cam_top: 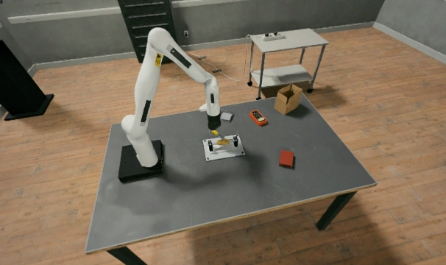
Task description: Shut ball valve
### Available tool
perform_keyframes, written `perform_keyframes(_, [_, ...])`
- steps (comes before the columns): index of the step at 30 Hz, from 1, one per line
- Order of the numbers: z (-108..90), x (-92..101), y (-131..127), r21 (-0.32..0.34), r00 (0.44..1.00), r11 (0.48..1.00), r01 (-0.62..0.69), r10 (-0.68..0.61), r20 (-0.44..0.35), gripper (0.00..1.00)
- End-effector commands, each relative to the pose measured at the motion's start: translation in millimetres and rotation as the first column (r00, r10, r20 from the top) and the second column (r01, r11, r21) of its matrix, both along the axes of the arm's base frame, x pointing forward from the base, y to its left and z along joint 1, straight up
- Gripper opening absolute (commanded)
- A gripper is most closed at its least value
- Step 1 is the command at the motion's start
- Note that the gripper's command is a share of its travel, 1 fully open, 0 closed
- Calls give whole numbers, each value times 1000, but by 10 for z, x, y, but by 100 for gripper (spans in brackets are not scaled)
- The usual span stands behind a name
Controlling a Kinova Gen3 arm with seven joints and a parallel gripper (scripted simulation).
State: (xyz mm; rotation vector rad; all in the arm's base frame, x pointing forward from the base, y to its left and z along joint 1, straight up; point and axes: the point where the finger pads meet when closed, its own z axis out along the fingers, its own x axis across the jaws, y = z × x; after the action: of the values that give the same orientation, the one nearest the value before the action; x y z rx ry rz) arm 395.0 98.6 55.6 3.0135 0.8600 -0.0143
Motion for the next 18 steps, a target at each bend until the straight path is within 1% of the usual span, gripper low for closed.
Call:
perform_keyframes(1, [2,65,98,13,999,999,52,-52,5,0])
perform_keyframes(5, [2,74,103,13,998,998,63,-63,5,0])
perform_keyframes(9, [2,107,120,13,995,995,104,-104,5,0])
perform_keyframes(15, [1,115,124,13,993,993,114,-114,5,0])
perform_keyframes(18, [2,143,136,13,989,989,146,-146,5,0])
